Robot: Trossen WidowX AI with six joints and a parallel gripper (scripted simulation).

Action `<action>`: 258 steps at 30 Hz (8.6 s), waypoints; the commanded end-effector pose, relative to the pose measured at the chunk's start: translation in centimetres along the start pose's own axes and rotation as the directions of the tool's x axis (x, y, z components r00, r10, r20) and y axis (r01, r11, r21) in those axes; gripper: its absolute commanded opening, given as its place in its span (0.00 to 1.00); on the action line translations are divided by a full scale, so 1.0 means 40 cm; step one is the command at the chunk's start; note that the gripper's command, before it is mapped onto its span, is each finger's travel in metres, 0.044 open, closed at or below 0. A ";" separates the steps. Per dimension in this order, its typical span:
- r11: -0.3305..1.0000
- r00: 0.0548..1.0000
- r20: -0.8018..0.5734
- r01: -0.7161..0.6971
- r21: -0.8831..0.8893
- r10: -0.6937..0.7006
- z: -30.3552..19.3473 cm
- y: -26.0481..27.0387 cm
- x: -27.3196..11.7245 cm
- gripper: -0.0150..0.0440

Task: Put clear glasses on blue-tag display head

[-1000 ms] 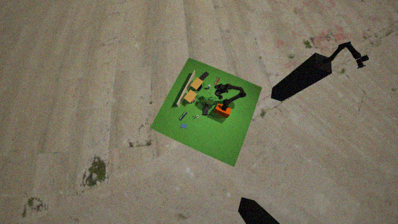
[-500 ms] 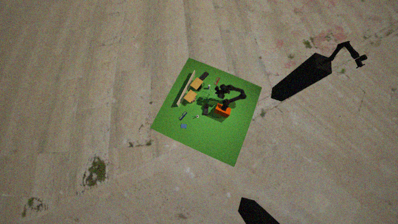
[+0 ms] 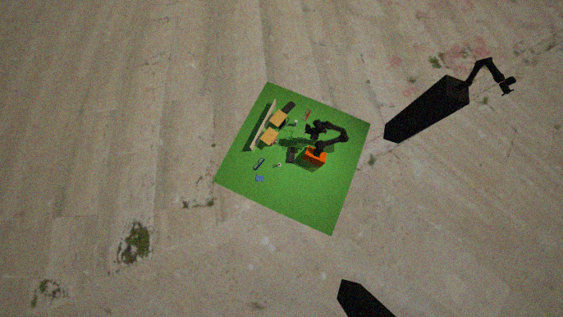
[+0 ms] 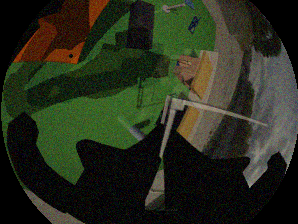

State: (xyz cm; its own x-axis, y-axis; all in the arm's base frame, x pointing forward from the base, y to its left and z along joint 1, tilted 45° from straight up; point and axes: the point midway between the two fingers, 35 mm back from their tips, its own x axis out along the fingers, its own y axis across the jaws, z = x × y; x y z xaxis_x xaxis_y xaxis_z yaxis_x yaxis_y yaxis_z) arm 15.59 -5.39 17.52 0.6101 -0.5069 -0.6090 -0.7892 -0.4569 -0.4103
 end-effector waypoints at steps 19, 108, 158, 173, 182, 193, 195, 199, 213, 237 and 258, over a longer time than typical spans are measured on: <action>1.000 1.000 0.001 -0.001 0.006 0.001 0.000 -0.001 0.000 0.25; 0.726 0.781 0.032 -0.594 0.346 0.624 0.419 -0.175 0.343 0.25; 0.662 0.715 -0.027 -0.631 0.404 0.699 0.513 -0.070 0.472 0.25; 0.662 0.715 -0.027 -0.631 0.404 0.699 0.511 -0.047 0.494 0.25; 0.662 0.715 -0.028 -0.631 0.404 0.699 0.506 -0.035 0.504 0.25; 0.662 0.715 -0.028 -0.631 0.405 0.699 0.499 -0.044 0.514 0.25; 0.662 0.715 -0.028 -0.631 0.405 0.699 0.495 -0.048 0.519 0.25; 0.662 0.715 -0.028 -0.631 0.405 0.698 0.489 -0.057 0.529 0.25; 0.662 0.715 -0.029 -0.630 0.405 0.698 0.468 -0.090 0.561 0.25; 0.663 0.716 -0.030 -0.629 0.406 0.697 0.431 -0.149 0.616 0.25; 0.663 0.717 -0.030 -0.628 0.407 0.697 0.398 -0.200 0.666 0.25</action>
State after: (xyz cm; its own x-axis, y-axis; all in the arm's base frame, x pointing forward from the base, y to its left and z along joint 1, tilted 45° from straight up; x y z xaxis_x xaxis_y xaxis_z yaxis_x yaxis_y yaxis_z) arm 36.49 -3.33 -6.38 -0.1124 -0.6995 -0.7058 -0.9345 0.3158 -0.1641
